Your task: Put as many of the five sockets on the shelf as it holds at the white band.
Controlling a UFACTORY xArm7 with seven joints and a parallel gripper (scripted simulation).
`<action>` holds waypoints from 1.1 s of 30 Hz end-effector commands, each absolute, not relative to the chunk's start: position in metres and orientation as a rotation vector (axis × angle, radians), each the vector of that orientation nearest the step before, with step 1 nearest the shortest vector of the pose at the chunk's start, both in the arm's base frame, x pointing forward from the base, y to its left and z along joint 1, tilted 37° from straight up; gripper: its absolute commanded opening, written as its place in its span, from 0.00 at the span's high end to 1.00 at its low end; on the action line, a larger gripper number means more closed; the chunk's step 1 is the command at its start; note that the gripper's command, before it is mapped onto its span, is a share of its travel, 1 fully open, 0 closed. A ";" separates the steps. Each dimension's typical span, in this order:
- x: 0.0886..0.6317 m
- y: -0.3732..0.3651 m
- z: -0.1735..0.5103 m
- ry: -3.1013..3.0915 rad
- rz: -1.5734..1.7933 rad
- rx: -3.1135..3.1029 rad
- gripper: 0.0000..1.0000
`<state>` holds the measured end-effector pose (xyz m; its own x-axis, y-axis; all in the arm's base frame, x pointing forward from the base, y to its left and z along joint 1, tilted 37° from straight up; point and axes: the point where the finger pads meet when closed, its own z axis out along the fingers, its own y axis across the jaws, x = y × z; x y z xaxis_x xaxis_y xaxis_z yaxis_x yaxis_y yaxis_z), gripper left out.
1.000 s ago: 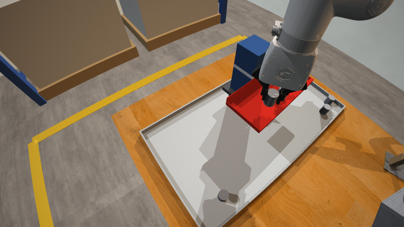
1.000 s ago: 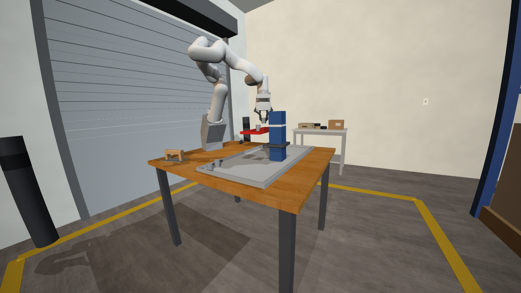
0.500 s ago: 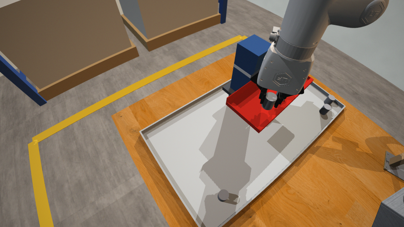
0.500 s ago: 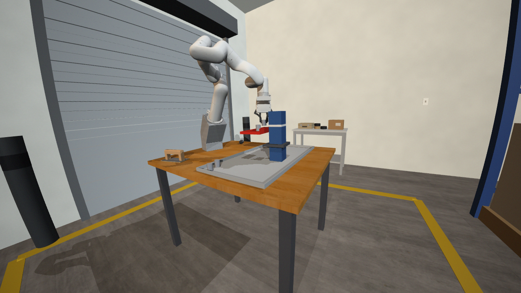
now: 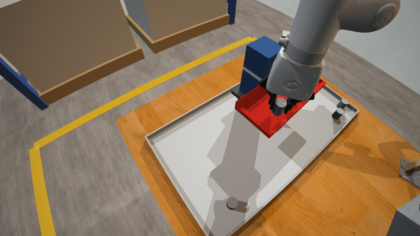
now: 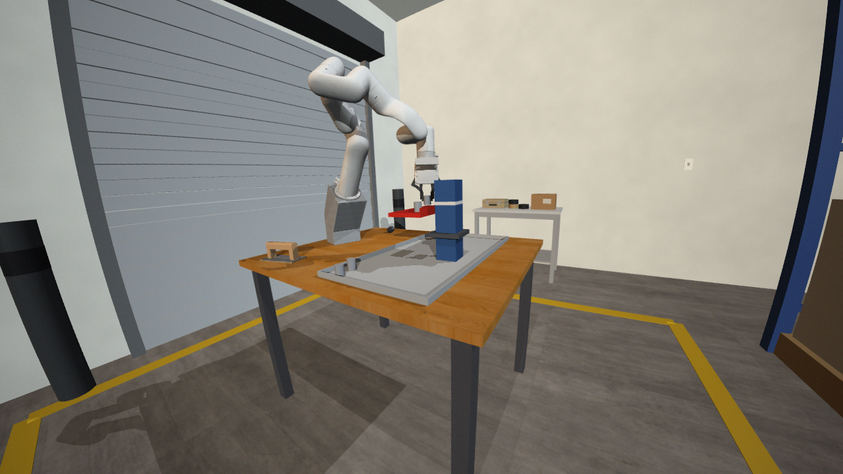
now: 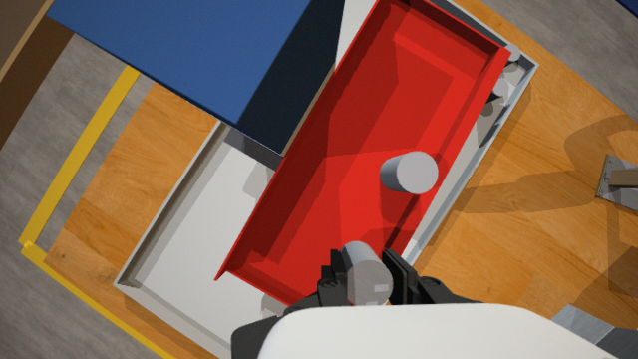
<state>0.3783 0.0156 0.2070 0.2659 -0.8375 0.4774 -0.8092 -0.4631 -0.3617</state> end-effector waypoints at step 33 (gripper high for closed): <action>0.382 0.015 0.204 1.601 -0.977 -2.461 1.00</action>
<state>0.3812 0.0141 0.2027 0.2658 -0.8376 0.4773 -0.8090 -0.4630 -0.3620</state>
